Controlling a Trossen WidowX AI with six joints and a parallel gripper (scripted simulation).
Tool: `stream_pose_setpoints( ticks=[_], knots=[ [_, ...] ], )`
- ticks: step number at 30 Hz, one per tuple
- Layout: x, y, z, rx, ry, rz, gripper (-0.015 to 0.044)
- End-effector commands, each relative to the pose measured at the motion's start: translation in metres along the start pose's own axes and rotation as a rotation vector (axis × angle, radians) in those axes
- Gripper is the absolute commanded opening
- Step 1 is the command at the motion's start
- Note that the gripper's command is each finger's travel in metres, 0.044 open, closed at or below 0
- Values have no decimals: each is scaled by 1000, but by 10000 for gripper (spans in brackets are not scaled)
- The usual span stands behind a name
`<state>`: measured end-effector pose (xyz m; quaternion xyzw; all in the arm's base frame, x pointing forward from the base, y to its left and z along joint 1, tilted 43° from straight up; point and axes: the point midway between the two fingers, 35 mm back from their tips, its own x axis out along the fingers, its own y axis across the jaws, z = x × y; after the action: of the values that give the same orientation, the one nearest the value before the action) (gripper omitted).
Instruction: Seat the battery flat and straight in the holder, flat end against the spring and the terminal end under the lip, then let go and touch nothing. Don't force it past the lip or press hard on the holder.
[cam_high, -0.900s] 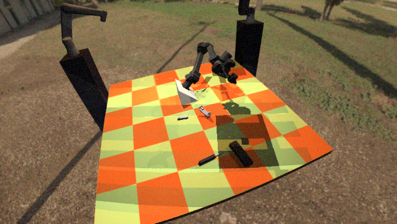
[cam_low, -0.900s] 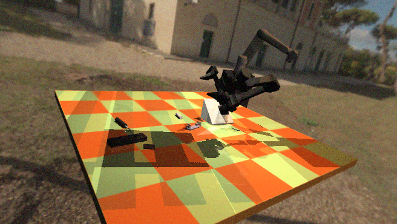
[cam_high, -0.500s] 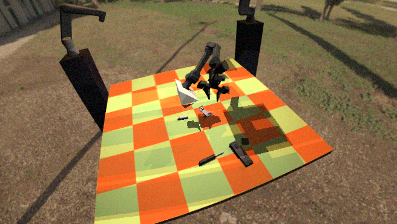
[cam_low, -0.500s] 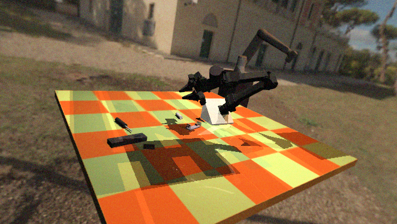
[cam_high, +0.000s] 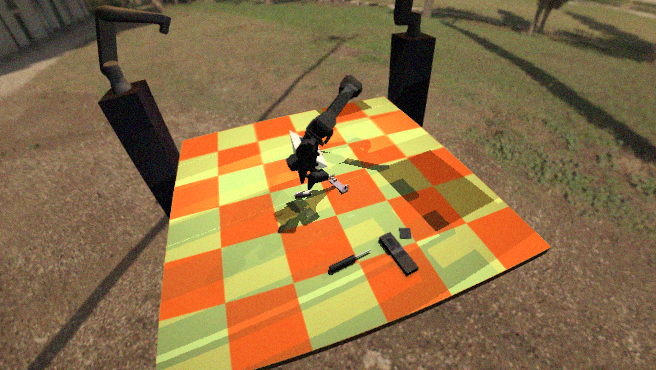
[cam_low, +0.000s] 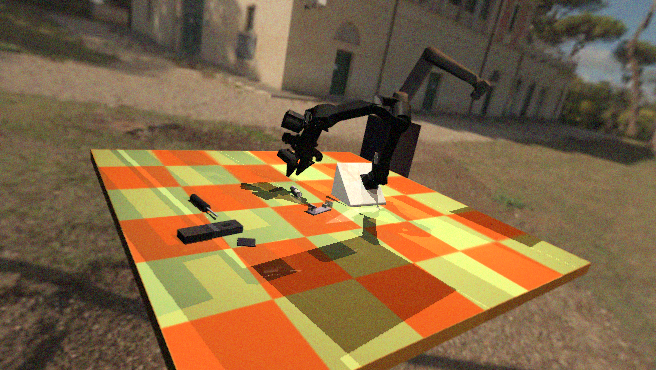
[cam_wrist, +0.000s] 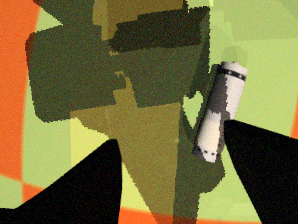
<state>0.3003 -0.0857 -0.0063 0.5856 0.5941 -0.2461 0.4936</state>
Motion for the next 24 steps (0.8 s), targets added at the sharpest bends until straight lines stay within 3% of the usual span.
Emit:
stream_pose_setpoints(
  ticks=[1, 4, 24],
  knots=[
    [16, -27, 3, 329, 191, -73, 225],
    [21, -36, 3, 458, 264, -106, 225],
    [43, -36, -3, 458, 264, -105, 225]
  ],
)
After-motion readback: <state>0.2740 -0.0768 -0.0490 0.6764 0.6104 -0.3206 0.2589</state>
